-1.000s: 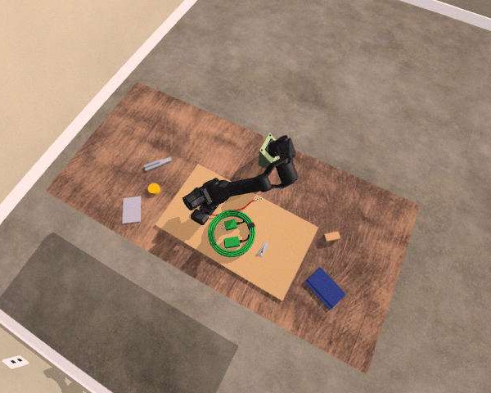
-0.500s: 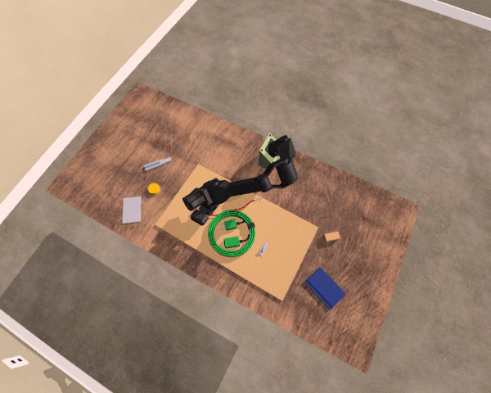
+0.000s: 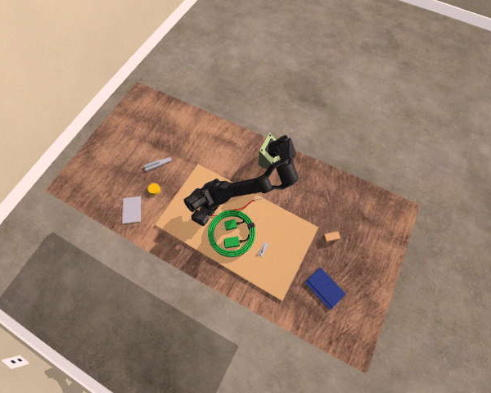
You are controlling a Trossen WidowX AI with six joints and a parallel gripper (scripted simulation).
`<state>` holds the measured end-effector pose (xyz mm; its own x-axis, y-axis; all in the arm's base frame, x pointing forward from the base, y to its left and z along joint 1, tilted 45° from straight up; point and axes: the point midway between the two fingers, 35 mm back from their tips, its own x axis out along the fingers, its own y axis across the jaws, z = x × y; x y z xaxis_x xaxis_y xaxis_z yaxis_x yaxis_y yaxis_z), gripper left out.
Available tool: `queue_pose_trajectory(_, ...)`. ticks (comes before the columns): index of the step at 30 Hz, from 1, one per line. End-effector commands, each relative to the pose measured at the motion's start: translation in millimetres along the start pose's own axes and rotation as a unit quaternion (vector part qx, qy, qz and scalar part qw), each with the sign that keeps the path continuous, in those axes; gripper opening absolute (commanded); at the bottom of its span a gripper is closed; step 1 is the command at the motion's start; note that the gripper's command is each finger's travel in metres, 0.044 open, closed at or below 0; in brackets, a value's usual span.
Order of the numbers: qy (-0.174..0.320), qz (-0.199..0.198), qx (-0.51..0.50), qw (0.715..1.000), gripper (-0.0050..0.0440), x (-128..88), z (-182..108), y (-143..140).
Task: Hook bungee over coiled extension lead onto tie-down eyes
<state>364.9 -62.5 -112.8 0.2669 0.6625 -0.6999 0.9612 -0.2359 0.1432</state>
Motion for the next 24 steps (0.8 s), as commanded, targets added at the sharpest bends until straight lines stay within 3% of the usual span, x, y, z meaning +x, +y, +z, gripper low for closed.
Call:
queue_pose_trajectory(1,-0.002,0.007,-0.005,1.000,-0.0050,-4.7,-1.5,5.4)
queue_pose_trajectory(3,-0.002,0.007,-0.005,1.000,-0.0050,-4.7,-1.5,5.4)
queue_pose_trajectory(4,-0.002,0.007,-0.005,1.000,0.0024,-4.7,-1.5,5.4)
queue_pose_trajectory(9,-0.002,0.007,-0.005,1.000,0.0144,-4.7,-1.5,5.4)
queue_pose_trajectory(17,-0.002,0.007,-0.005,1.000,0.0150,-4.7,-1.5,5.4)
queue_pose_trajectory(24,-0.003,0.010,-0.010,1.000,0.0318,-8.5,-2.0,9.2)
